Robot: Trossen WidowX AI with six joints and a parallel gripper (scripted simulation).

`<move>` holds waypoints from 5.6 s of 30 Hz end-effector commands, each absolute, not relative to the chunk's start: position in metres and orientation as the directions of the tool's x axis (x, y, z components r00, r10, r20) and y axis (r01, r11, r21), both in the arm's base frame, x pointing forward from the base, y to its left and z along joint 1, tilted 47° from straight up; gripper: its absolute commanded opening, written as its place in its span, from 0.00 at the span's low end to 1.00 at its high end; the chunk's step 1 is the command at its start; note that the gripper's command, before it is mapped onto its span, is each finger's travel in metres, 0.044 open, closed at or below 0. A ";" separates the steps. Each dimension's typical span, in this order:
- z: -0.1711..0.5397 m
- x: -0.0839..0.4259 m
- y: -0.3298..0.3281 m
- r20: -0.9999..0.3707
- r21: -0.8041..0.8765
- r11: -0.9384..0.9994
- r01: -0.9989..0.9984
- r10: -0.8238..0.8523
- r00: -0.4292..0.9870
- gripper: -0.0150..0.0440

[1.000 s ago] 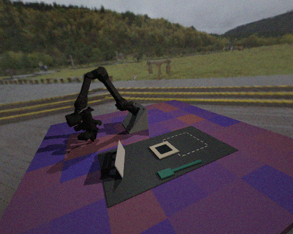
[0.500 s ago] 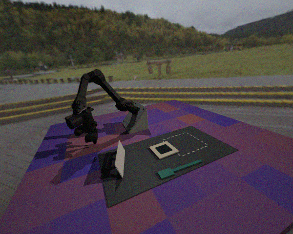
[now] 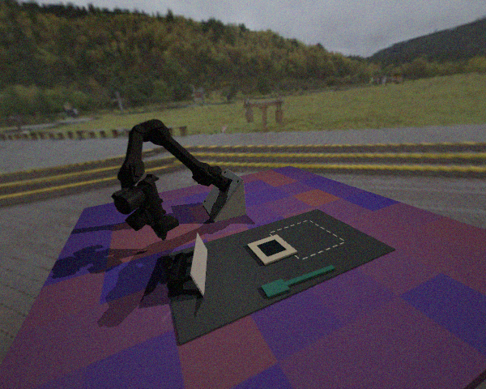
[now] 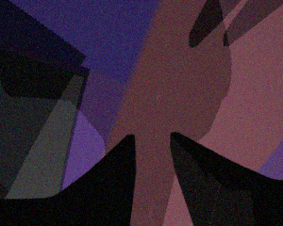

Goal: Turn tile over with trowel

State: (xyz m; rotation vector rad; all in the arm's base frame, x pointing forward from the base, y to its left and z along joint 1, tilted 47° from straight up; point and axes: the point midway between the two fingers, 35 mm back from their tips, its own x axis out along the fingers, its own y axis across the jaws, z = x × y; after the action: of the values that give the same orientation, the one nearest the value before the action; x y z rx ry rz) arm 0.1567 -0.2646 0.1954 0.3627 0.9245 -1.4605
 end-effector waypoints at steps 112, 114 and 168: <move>0.114 0.287 -0.161 -0.687 -0.692 0.613 0.382 -0.722 -0.086 0.42; 0.126 0.282 -0.168 -0.687 -0.691 0.613 0.383 -0.721 -0.086 0.42; 0.170 0.259 -0.191 -0.680 -0.695 0.604 0.390 -0.728 -0.086 0.42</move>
State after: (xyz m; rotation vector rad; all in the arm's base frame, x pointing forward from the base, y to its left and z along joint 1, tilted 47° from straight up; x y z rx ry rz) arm 0.2588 -0.1912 0.1700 -0.3168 1.3655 -0.9556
